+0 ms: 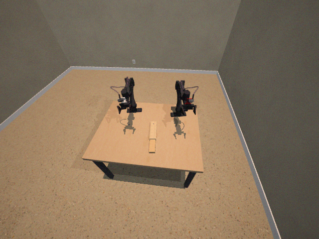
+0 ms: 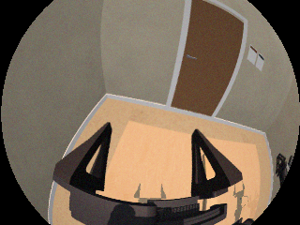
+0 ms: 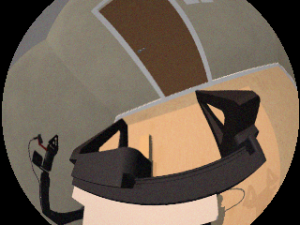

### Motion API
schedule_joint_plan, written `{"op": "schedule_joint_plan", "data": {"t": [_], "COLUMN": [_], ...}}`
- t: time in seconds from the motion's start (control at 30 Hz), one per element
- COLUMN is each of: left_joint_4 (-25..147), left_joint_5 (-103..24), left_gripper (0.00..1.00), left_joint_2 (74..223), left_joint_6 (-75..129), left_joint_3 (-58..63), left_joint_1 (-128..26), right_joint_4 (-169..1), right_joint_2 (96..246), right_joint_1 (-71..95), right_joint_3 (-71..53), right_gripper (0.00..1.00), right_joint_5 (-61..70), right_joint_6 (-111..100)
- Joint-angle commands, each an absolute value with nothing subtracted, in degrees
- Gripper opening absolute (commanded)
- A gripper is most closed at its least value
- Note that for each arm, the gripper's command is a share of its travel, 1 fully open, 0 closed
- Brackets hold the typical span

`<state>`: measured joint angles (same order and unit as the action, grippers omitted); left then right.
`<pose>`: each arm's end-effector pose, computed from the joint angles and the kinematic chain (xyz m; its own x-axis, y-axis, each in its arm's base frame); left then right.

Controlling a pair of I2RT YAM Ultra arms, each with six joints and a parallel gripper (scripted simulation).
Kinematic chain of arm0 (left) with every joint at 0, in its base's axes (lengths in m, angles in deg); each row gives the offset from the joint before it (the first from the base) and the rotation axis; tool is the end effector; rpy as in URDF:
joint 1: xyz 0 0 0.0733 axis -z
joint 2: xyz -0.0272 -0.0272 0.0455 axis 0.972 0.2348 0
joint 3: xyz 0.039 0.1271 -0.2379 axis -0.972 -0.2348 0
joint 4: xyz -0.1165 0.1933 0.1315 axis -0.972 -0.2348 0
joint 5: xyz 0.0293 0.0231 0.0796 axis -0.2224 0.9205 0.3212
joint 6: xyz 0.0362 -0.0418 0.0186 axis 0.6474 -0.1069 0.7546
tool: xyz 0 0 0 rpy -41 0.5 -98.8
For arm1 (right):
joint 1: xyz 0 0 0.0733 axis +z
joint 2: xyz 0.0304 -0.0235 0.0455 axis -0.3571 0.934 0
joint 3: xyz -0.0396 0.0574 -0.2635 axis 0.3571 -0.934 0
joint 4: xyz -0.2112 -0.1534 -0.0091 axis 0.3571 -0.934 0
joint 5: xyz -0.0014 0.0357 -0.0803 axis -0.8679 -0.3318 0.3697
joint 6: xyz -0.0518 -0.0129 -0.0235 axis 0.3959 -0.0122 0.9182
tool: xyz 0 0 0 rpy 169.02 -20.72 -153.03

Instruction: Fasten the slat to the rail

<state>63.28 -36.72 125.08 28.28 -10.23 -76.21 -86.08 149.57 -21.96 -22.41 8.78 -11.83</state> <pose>0.2489 0.0004 0.4053 -0.0133 -0.0046 -0.9999 -0.0042 1.0000 -0.0045 0.2597 -0.0037 0.3793 -0.1667 0.1095 -0.9799 0.0358 0.9938 0.1049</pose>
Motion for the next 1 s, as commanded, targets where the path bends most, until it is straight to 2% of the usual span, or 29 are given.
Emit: {"op": "schedule_joint_plan", "data": {"t": [0.0,0.97], "left_joint_4": [63.84,63.84], "left_joint_5": [-37.15,-37.15], "left_gripper": [1.0,1.0], "left_joint_2": [124.2,124.2], "left_joint_6": [28.55,28.55], "left_joint_3": [-10.19,-10.19], "left_joint_1": [-76.41,-76.41], "right_joint_4": [-88.7,-106.57], "right_joint_2": [150.48,158.52], "right_joint_1": [-22.77,-26.04], "right_joint_3": [-22.18,-23.38], "right_gripper": [1.0,1.0], "right_joint_5": [8.98,9.1], "right_joint_6": [-14.13,-31.28]}}
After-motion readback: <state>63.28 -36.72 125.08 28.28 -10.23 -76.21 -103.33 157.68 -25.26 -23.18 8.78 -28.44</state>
